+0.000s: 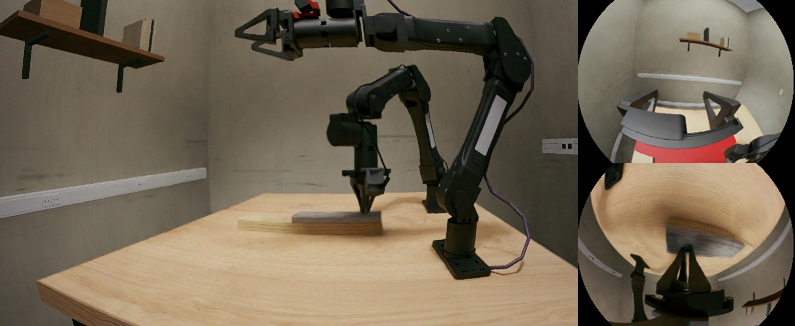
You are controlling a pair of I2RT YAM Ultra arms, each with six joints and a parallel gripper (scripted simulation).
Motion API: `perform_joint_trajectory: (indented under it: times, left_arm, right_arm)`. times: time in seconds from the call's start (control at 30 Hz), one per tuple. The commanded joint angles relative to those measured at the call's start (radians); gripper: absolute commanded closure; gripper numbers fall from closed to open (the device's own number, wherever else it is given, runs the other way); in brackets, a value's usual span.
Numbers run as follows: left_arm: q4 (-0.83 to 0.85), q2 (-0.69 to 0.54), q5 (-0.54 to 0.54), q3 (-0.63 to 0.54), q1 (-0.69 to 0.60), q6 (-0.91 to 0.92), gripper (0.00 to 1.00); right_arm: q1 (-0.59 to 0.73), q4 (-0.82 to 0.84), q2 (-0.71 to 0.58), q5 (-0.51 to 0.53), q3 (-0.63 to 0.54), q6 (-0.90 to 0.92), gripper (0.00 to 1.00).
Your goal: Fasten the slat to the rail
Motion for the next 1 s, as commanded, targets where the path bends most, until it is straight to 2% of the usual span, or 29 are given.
perform_joint_trajectory:
  times: [0.0,0.97]
  left_arm:
    - [0.005,-0.017,0.009,-0.004,0.003,0.002,0.00]
    - [0.005,-0.017,0.009,-0.004,0.003,0.002,0.00]
  right_arm:
    - [0.010,0.019,0.007,-0.015,-0.018,0.085,0.88]
    - [0.010,0.019,0.008,-0.016,-0.018,0.621,0.88]
